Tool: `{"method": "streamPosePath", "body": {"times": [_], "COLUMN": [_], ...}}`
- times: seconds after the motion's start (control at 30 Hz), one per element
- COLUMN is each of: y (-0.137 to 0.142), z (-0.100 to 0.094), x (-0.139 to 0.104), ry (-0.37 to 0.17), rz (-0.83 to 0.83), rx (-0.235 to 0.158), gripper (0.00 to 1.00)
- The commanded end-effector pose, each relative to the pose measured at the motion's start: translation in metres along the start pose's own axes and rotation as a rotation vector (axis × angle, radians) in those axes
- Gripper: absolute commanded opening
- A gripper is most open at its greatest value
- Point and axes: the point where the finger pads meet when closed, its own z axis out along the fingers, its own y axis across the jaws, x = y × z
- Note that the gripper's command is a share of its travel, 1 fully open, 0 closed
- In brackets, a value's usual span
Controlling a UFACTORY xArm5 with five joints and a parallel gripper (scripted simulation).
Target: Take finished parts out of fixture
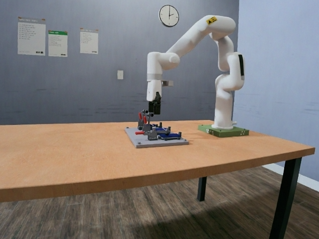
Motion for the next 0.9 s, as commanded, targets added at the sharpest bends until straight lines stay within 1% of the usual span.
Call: {"method": "streamPosePath", "body": {"times": [0.0,0.17,0.23,0.43,0.87], "y": [0.0,0.0,0.0,0.0,0.0], "z": [-0.002,-0.002,-0.002,-0.001,-0.001], "x": [0.012,0.026,0.026,0.037,0.039], "ry": [-0.004,-0.004,-0.004,-0.004,-0.004], "rz": [0.0,0.0,0.0,0.0,0.0], "rx": [0.0,0.0,0.0,0.0,0.0], "gripper": [1.0,1.0,1.0,1.0,1.0]}}
